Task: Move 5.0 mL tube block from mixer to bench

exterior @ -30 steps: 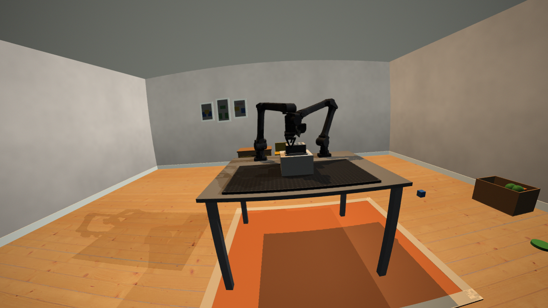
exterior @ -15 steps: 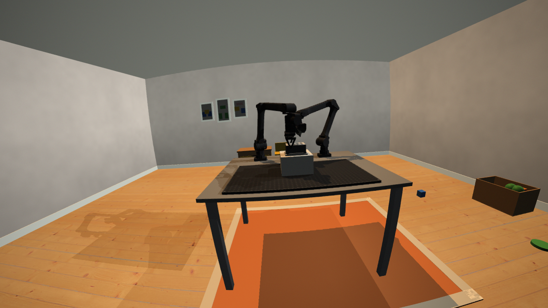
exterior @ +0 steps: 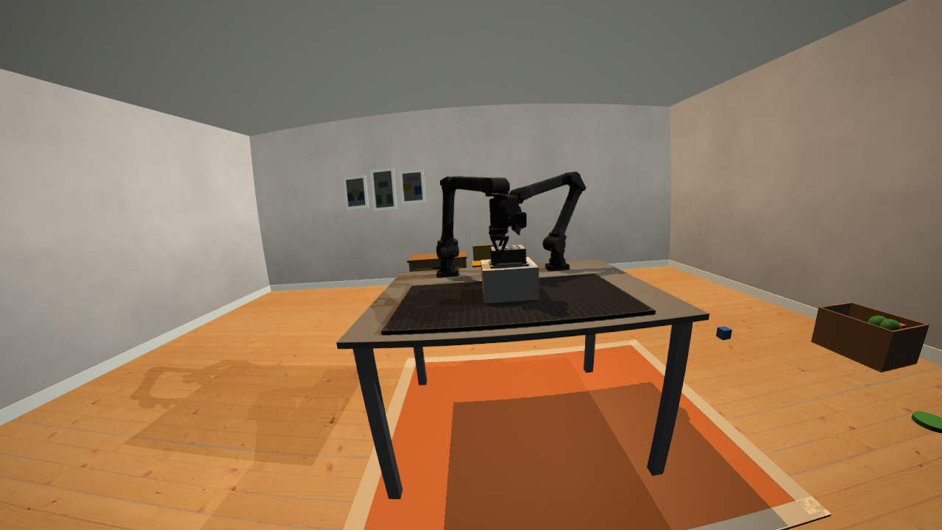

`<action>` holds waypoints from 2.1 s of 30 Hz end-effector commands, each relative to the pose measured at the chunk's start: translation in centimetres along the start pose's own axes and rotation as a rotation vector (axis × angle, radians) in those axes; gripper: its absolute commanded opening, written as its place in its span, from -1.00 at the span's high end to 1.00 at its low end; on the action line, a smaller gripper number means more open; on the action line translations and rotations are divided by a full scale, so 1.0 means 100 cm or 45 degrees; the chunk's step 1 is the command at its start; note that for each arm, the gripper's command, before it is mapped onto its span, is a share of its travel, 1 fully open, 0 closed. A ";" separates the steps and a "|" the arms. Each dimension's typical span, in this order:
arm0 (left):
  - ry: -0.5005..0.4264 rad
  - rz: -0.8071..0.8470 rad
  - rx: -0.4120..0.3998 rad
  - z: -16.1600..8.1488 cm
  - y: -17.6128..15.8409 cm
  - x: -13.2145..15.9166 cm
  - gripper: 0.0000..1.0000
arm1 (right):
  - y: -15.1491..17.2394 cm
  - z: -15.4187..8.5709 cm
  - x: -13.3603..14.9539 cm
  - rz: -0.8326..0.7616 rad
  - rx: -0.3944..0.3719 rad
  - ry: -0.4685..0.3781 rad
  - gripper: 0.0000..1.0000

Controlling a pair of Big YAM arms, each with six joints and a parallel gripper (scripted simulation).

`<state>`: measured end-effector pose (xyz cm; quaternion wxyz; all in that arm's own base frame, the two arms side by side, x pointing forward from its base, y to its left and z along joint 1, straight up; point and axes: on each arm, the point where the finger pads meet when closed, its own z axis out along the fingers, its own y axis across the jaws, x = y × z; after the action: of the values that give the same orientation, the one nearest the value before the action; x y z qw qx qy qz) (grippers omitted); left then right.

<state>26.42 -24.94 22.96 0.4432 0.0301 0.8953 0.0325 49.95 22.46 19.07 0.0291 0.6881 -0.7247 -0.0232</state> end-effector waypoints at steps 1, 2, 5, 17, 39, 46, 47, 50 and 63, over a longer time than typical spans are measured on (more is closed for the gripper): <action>-0.057 -0.108 0.051 -0.036 0.001 -0.051 1.00 | 0.010 -0.030 -0.016 0.002 0.042 -0.047 1.00; -0.057 -0.106 0.052 -0.041 0.001 -0.054 1.00 | 0.010 -0.030 -0.016 0.001 0.042 -0.047 1.00; -0.051 -0.095 0.056 -0.040 -0.004 -0.054 1.00 | 0.010 -0.030 -0.016 0.001 0.042 -0.047 1.00; 0.283 -0.070 0.079 -0.038 0.068 -0.066 1.00 | 0.011 -0.030 -0.016 0.000 0.040 -0.048 1.00; 0.775 -0.009 0.095 -0.015 0.152 -0.053 1.00 | 0.011 -0.030 -0.016 -0.001 0.039 -0.048 1.00; 0.965 -0.026 0.108 -0.009 0.195 -0.057 1.00 | 0.011 -0.029 -0.016 -0.002 0.038 -0.048 1.00; 0.992 -0.021 0.109 -0.008 0.200 -0.057 1.00 | 0.011 -0.029 -0.016 -0.002 0.038 -0.048 1.00; 0.974 0.000 0.115 -0.008 0.211 -0.053 1.00 | 0.011 -0.029 -0.016 -0.002 0.038 -0.048 1.00; 1.216 -0.012 0.129 0.005 0.270 -0.053 1.00 | 0.011 -0.029 -0.017 -0.004 0.037 -0.048 1.00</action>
<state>29.66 0.28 27.60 -0.0236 0.0078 0.9997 -0.0024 49.95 22.46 19.07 0.0291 0.6881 -0.7247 -0.0233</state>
